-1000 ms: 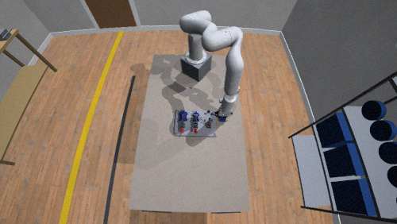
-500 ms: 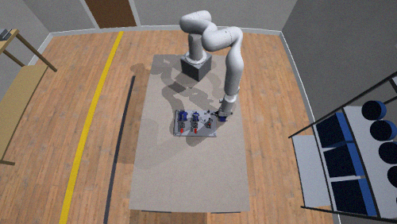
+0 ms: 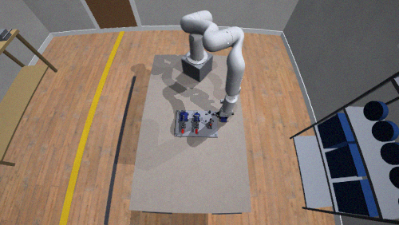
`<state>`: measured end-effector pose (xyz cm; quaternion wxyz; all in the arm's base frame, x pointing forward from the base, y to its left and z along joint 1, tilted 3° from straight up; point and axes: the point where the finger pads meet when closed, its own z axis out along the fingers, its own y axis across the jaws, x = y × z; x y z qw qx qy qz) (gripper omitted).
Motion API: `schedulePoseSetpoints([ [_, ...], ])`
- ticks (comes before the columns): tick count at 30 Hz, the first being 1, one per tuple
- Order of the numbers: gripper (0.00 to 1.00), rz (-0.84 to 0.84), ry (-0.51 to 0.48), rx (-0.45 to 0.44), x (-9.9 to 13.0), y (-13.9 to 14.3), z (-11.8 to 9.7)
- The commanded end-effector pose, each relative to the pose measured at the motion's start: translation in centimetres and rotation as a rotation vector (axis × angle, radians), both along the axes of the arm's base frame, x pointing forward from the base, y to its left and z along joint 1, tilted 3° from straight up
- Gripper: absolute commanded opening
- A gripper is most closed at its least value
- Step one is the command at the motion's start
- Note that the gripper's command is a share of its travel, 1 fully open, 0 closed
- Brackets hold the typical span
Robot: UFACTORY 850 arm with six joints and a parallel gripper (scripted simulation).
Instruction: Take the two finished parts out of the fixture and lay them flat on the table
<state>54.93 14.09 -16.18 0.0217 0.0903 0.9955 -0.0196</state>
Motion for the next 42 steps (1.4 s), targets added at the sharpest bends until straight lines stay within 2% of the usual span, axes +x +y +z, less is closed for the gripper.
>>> schedulePoseSetpoints([
  [1, 0.0, 0.0, -0.002, 0.001, 0.11, 0.03, 0.08],
  [42, 0.0, 0.0, -0.002, 0.001, 0.14, 0.01, -0.64],
])
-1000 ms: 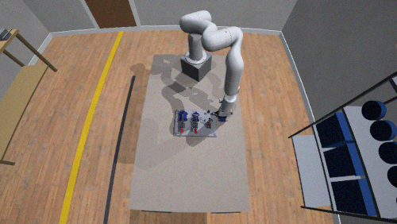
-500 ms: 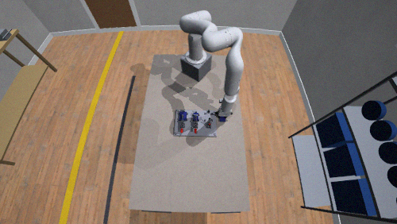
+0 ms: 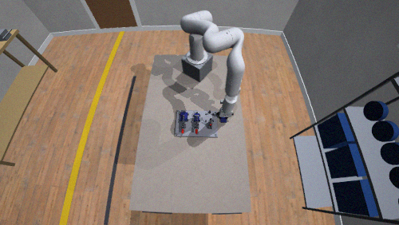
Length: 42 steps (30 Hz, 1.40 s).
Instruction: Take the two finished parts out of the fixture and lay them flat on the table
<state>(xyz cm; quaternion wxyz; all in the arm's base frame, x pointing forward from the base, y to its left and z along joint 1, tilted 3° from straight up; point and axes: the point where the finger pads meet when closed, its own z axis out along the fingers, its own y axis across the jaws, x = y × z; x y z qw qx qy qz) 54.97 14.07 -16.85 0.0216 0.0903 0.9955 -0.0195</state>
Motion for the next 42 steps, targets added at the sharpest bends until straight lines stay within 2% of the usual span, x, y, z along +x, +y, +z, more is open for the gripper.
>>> schedulePoseSetpoints([
  [1, 0.0, 0.0, -0.002, 0.0, 0.11, 0.03, 0.03],
  [16, 0.0, 0.0, -0.002, 0.0, 0.11, 0.03, 0.02],
  [17, 0.82, 0.0, -0.004, -0.001, 0.13, 0.0, 0.03],
  [42, 0.82, 0.0, -0.003, 0.0, 0.12, 0.02, 0.03],
])
